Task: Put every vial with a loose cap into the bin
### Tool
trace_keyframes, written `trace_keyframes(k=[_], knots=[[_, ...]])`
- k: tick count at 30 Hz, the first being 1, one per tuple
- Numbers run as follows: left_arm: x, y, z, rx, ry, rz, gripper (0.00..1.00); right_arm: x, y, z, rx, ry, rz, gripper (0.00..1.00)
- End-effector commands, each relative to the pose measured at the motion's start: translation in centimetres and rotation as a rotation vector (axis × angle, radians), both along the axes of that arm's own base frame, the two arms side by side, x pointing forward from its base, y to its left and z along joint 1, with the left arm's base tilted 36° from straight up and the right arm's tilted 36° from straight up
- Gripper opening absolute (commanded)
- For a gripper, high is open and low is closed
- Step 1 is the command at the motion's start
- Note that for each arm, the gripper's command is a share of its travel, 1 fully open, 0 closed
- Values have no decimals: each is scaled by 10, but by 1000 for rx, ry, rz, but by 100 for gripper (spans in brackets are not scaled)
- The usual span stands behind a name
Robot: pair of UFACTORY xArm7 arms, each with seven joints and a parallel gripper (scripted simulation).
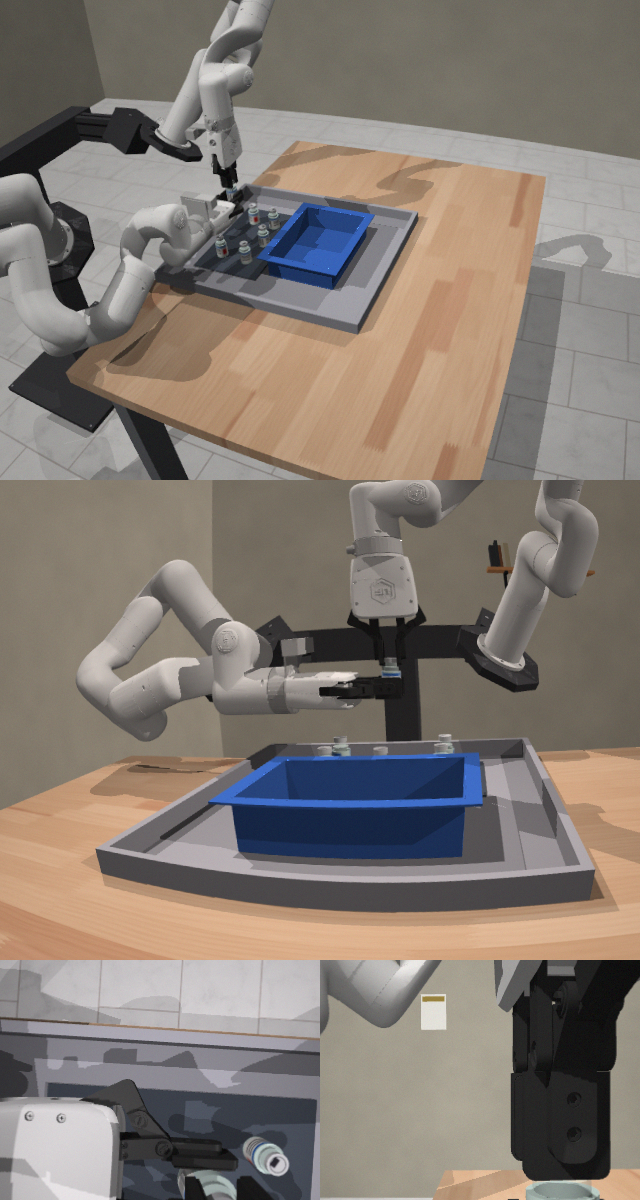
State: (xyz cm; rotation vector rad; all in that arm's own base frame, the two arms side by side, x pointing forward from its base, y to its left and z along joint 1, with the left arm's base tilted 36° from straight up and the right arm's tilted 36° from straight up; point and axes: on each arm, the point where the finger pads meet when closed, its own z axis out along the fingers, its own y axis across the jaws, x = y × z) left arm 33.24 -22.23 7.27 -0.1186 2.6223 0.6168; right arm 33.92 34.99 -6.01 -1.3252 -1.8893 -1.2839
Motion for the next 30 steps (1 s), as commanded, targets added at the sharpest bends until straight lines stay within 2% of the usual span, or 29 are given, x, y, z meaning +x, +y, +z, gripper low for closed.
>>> trace_keyframes(k=[1,30], knots=[[0,-2,1,-10,-8,9,23,-1,2,3,4,-2,4,0],[0,-2,1,-64,-67,117,23,-1,1,2,4,-1,4,0]])
